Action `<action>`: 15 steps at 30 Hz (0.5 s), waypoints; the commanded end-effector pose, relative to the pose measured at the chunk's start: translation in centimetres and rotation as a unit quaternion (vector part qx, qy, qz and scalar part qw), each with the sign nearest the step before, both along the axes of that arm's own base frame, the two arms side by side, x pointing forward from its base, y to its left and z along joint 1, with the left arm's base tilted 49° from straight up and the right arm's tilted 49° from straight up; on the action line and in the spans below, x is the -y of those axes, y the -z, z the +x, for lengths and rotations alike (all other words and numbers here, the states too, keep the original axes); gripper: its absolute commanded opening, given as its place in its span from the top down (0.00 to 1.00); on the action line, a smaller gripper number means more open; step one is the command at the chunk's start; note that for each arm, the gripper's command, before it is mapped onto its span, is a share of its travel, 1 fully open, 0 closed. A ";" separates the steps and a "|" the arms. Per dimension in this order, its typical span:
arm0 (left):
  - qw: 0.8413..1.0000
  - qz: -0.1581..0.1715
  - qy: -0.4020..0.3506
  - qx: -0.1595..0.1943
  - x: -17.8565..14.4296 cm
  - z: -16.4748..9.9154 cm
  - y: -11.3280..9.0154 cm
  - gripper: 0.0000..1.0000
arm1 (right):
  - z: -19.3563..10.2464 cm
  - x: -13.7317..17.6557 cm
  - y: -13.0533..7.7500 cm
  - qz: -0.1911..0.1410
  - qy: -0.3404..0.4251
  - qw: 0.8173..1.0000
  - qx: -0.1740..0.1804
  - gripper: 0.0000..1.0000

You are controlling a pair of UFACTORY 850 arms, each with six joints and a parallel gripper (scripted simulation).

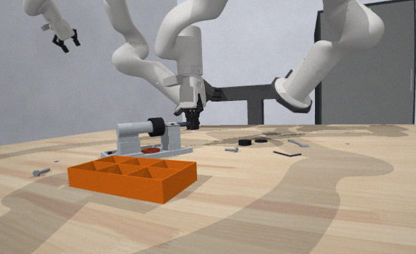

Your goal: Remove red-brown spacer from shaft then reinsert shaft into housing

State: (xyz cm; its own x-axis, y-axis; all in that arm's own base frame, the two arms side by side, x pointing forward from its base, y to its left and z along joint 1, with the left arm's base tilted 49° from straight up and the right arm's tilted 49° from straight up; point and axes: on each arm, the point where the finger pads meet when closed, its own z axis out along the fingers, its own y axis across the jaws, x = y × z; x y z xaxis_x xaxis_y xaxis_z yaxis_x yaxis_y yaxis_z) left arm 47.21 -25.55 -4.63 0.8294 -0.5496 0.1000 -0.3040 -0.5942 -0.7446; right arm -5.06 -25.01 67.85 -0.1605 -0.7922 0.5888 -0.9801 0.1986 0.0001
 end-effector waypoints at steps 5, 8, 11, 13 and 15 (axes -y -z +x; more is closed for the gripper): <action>1.000 -0.001 0.000 0.001 0.2 0.2 -0.1 1.00 | 0.0 0.0 -0.1 -0.001 0.000 1.000 0.000 0.00; 1.000 -0.001 0.000 0.001 0.2 0.2 -0.1 1.00 | 0.0 0.0 -0.1 -0.001 0.000 1.000 0.000 0.00; 1.000 -0.001 0.000 0.001 0.2 0.2 -0.1 1.00 | 0.0 0.0 -0.1 -0.001 0.000 1.000 0.000 0.00; 1.000 -0.001 0.000 0.001 0.2 0.2 -0.1 1.00 | 0.0 0.0 -0.1 -0.001 0.000 1.000 0.000 0.00; 1.000 -0.001 0.000 0.001 0.2 0.2 -0.1 1.00 | 0.0 0.0 -0.1 -0.001 0.000 1.000 0.000 0.00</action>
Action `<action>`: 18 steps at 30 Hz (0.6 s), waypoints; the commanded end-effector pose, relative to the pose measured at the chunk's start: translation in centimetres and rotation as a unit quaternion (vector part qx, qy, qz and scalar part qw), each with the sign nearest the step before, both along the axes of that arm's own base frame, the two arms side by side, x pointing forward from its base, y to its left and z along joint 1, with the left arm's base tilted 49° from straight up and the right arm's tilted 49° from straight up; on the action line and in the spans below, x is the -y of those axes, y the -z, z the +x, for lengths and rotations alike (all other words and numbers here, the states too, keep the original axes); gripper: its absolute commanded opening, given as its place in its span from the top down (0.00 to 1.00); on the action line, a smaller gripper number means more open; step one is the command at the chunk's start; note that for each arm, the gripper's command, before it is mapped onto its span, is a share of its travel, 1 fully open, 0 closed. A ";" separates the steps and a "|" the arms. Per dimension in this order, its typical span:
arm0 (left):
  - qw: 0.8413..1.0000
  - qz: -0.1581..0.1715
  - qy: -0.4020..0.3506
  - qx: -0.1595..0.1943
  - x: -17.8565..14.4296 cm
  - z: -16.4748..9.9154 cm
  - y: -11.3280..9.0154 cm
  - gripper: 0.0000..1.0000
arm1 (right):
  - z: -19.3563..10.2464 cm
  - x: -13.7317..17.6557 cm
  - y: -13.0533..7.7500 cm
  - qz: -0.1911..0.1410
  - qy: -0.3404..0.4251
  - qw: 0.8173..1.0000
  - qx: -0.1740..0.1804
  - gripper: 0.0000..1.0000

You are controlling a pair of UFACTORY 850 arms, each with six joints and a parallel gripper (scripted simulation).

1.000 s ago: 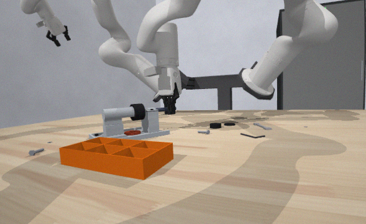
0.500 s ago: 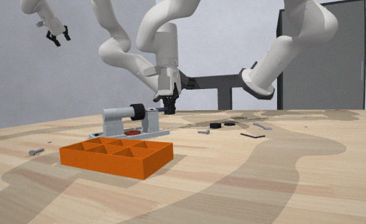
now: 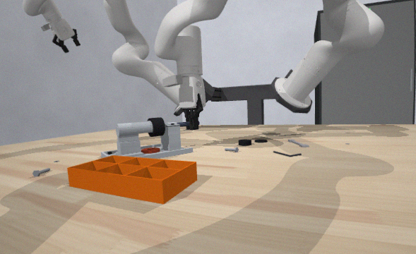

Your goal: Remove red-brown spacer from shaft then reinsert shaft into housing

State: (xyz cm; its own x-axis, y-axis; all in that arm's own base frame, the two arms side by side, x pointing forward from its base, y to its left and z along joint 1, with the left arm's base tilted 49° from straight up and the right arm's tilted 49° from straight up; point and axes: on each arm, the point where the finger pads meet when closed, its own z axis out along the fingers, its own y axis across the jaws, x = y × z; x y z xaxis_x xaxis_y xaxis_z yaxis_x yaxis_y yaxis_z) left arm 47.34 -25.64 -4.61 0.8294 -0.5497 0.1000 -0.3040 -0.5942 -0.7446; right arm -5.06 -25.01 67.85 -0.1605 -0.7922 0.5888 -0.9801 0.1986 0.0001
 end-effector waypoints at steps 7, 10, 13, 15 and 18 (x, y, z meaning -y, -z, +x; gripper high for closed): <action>1.000 -0.001 0.000 0.001 0.2 0.2 -0.1 1.00 | 0.0 0.0 -0.1 -0.001 0.000 1.000 0.000 0.00; 1.000 -0.001 0.000 0.001 0.2 0.2 -0.1 1.00 | 0.0 0.0 -0.1 -0.001 0.000 1.000 0.000 0.00; 1.000 -0.001 0.000 0.001 0.2 0.2 -0.1 1.00 | 0.0 0.0 -0.1 -0.001 0.000 1.000 0.000 0.00; 1.000 -0.001 0.000 0.001 0.2 0.2 -0.1 1.00 | 0.0 0.0 -0.1 -0.001 0.000 1.000 0.000 0.00; 1.000 -0.001 0.000 0.001 0.3 0.3 -0.1 1.00 | 0.0 0.0 -0.1 -0.001 0.000 1.000 0.000 0.00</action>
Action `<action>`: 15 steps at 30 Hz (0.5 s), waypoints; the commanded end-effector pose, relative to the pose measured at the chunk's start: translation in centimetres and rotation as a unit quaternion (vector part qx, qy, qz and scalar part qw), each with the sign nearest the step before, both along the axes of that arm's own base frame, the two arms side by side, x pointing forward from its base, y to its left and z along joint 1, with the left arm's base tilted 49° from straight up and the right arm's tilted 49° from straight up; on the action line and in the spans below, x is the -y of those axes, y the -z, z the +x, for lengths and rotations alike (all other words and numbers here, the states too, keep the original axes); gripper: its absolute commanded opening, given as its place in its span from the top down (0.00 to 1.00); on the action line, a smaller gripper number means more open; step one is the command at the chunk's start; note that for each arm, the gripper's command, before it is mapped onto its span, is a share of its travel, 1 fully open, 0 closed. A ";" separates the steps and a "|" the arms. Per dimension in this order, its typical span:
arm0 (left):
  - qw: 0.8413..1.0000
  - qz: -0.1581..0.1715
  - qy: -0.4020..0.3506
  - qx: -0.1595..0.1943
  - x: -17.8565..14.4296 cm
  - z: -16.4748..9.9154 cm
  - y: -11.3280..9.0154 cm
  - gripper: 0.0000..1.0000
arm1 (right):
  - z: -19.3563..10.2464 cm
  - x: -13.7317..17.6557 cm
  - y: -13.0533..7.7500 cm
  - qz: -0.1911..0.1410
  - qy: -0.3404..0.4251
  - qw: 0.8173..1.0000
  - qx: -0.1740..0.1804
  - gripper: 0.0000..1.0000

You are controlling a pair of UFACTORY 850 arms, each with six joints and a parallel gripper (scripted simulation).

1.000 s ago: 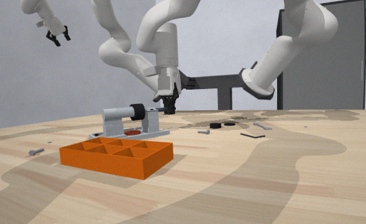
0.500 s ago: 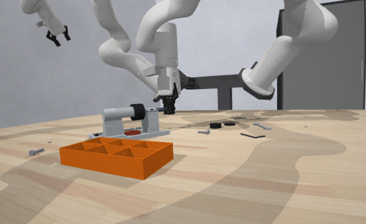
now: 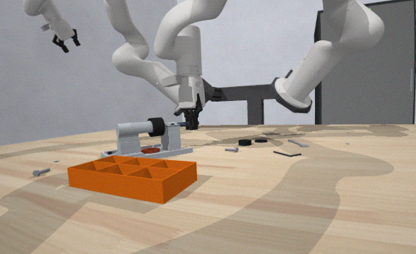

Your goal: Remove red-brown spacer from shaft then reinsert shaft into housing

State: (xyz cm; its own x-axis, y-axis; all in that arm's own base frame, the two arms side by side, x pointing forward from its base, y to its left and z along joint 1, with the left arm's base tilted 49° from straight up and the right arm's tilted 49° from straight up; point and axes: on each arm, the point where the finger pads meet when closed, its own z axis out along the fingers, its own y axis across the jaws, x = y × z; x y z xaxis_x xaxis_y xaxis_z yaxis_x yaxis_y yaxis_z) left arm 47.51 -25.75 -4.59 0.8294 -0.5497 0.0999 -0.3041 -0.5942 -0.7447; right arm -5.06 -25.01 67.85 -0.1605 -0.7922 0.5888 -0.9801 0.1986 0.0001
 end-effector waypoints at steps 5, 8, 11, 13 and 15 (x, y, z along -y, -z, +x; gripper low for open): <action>1.000 -0.001 0.000 0.001 0.2 0.1 -0.1 1.00 | 0.0 0.0 -0.1 -0.001 0.000 1.000 0.000 0.00; 1.000 -0.001 0.000 0.001 0.2 0.1 -0.1 1.00 | 0.0 0.0 -0.1 -0.001 0.000 1.000 0.000 0.00; 1.000 -0.001 0.000 0.001 0.2 0.2 -0.1 1.00 | 0.0 0.0 -0.1 -0.001 0.000 1.000 0.000 0.00; 1.000 -0.001 0.000 0.001 0.2 0.2 -0.1 1.00 | 0.0 0.0 -0.1 -0.001 0.000 1.000 0.000 0.00; 1.000 -0.001 0.000 0.001 0.2 0.2 -0.1 1.00 | 0.0 0.0 -0.1 -0.001 0.000 1.000 0.000 0.00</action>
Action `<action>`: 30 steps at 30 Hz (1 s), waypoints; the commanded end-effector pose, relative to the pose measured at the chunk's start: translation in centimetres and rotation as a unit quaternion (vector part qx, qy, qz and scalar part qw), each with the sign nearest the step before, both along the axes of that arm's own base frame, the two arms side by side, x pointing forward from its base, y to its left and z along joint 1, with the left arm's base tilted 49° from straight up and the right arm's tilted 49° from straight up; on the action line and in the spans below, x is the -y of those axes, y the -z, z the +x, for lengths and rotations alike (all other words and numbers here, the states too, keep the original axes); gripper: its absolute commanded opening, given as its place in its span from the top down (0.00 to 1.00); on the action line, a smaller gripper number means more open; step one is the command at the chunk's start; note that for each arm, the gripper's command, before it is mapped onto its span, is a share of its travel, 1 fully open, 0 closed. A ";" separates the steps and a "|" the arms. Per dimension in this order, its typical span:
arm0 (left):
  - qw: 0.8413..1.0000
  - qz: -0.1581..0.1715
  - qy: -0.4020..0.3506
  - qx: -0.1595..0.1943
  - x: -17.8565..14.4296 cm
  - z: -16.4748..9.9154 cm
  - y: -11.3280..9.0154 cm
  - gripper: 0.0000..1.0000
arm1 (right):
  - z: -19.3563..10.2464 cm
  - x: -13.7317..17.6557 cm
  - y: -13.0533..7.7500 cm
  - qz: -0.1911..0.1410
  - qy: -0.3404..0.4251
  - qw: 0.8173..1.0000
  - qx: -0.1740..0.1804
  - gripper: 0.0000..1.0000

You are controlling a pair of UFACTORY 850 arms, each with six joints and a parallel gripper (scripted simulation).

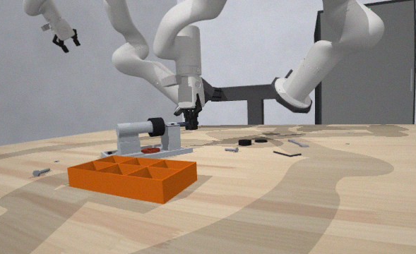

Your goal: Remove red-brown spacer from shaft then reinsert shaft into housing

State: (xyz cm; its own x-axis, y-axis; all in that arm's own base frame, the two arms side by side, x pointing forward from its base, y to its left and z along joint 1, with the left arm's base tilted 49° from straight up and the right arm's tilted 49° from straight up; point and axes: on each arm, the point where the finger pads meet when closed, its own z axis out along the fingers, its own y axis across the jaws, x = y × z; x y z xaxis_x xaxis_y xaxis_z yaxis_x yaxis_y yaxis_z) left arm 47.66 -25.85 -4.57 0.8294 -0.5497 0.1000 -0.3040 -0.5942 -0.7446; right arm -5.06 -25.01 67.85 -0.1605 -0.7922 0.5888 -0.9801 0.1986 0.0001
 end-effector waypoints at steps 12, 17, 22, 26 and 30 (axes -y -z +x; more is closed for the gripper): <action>1.000 -0.001 0.000 0.001 0.2 0.2 -0.1 1.00 | 0.0 0.0 -0.1 -0.001 0.000 1.000 0.000 0.00; 1.000 -0.001 0.000 0.001 0.4 0.4 -0.1 1.00 | 0.0 0.0 -0.1 -0.001 0.000 1.000 0.000 0.00; 1.000 -0.001 0.000 0.001 0.6 0.8 -0.1 1.00 | 0.0 0.0 -0.1 -0.001 0.000 1.000 0.000 0.00; 1.000 -0.001 0.000 0.001 0.7 0.9 -0.2 1.00 | 0.0 0.0 -0.1 -0.001 0.000 1.000 0.000 0.00; 1.000 -0.001 0.000 0.001 0.8 1.1 -0.2 1.00 | 0.0 0.0 -0.1 -0.001 0.000 1.000 0.000 0.00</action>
